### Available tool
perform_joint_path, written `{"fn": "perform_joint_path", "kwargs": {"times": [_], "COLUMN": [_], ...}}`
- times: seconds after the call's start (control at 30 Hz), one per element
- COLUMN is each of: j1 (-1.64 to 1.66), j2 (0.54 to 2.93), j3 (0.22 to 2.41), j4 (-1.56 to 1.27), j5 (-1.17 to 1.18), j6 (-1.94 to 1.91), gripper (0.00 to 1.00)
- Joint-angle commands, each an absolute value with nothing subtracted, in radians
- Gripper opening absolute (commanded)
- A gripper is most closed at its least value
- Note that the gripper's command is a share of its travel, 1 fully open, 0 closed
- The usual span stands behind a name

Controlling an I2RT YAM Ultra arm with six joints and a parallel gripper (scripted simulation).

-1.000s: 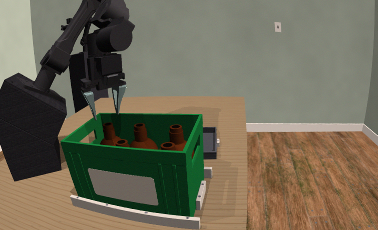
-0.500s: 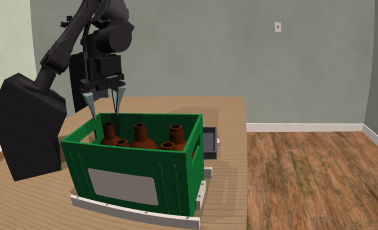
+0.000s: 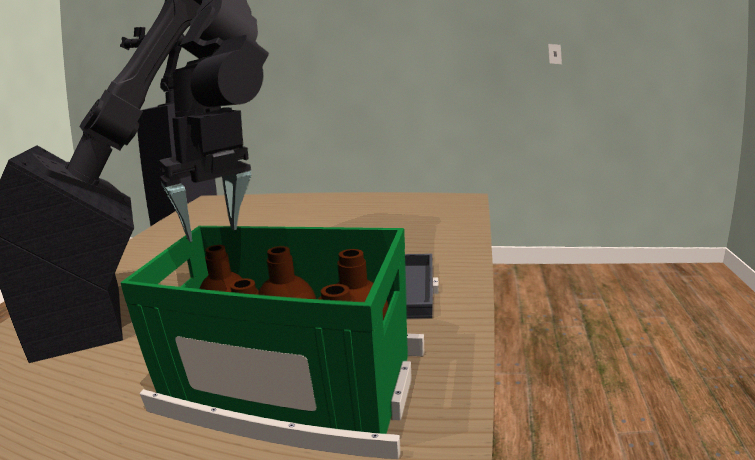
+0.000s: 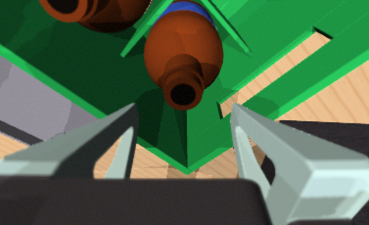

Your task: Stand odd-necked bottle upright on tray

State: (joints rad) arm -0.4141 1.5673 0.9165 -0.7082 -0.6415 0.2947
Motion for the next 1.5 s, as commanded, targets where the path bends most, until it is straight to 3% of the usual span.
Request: {"fn": "perform_joint_path", "kwargs": {"times": [0.0, 1.47], "j1": [-0.433, -0.432], "j2": [1.568, 1.586], "j3": [0.941, 0.951], "j4": [-0.705, -0.714], "j5": [-0.637, -0.636], "j6": [0.288, 0.292], "gripper": [0.61, 0.61]}}
